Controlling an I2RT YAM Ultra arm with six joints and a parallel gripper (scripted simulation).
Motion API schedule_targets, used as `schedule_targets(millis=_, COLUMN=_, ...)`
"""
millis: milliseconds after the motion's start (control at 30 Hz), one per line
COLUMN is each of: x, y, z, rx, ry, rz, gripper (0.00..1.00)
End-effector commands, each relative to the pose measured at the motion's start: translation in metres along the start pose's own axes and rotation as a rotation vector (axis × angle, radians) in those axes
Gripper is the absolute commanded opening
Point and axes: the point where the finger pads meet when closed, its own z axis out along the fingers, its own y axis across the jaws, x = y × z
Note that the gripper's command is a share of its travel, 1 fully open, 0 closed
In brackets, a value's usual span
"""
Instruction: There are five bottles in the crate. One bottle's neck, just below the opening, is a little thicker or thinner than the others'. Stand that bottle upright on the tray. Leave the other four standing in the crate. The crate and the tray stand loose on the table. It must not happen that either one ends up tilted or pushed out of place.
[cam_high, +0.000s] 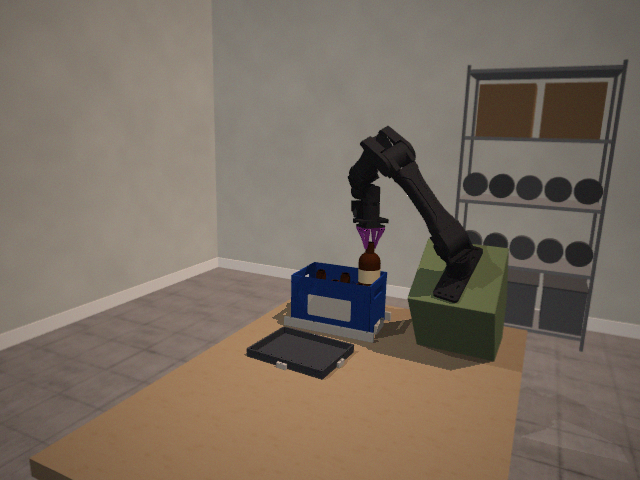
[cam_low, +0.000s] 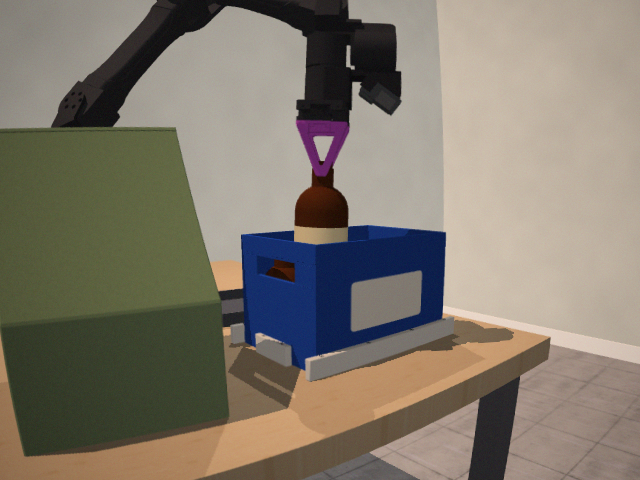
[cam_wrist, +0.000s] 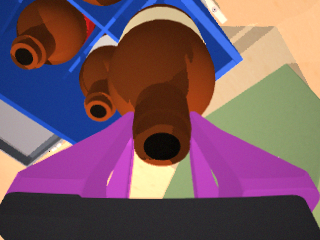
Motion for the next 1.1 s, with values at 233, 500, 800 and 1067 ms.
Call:
schedule_targets(millis=233, x=-0.012, y=0.001, z=-0.033, rx=-0.009, ry=-0.078, rz=-0.012, gripper=0.0)
schedule_targets(millis=500, x=-0.012, y=0.0, z=-0.037, rx=-0.008, ry=-0.078, rz=-0.012, gripper=0.0)
schedule_targets(millis=800, x=-0.011, y=0.0, z=-0.048, rx=-0.007, ry=-0.078, rz=-0.012, gripper=0.0)
schedule_targets(millis=1067, x=-0.01, y=0.0, z=-0.055, rx=-0.006, ry=-0.078, rz=-0.012, gripper=0.0)
